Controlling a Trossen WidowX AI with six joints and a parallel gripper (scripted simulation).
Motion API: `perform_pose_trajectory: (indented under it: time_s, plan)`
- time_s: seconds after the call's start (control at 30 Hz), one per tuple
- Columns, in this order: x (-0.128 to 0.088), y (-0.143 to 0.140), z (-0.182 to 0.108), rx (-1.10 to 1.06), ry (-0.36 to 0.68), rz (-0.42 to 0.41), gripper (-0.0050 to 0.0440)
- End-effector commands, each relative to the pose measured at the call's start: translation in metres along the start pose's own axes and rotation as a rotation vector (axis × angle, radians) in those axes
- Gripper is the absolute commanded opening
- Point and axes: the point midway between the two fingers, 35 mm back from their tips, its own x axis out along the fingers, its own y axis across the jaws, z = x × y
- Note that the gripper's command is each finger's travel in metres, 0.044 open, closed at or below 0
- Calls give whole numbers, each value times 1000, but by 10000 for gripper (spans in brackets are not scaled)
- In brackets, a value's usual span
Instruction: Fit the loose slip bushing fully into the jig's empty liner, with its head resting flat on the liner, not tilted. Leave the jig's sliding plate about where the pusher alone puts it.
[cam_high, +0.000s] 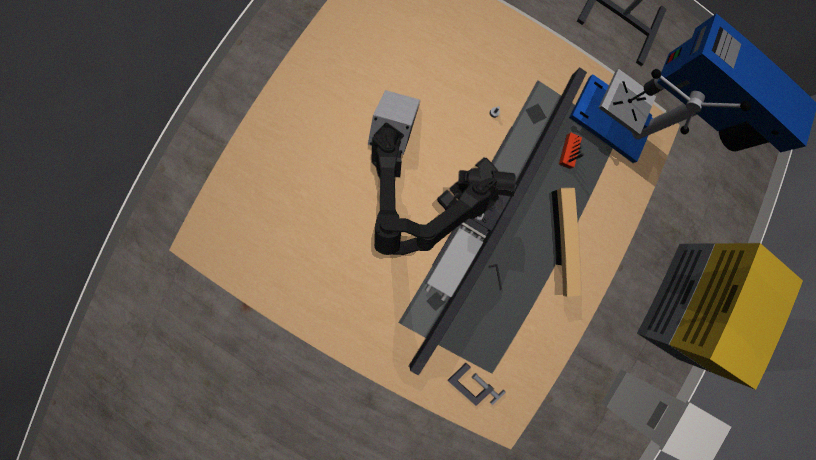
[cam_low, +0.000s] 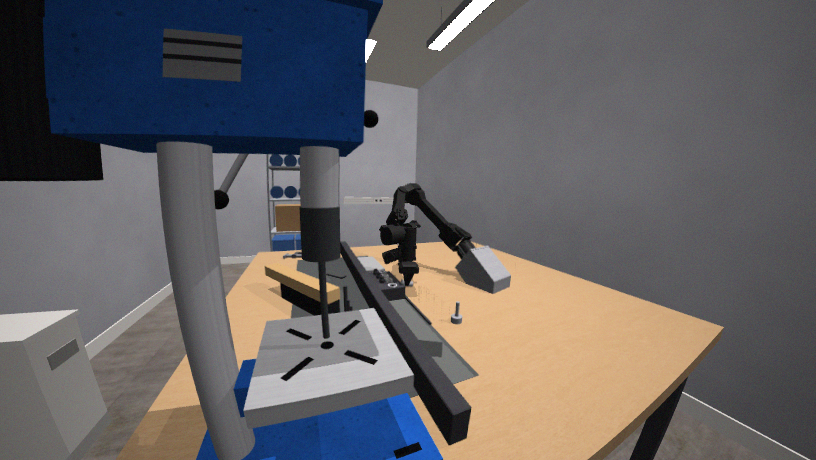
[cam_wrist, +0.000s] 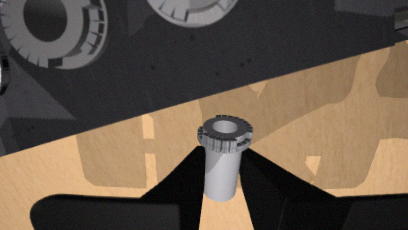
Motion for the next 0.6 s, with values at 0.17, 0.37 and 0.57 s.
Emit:
perform_pose_trajectory:
  time_s: [0.17, 0.37, 0.57]
  plan:
    - [0, -1, 2, 6, -3, 1, 26]
    - [0, -1, 2, 6, -3, 1, -2]
    - [-12, 2, 4, 16, -7, 15, -4]
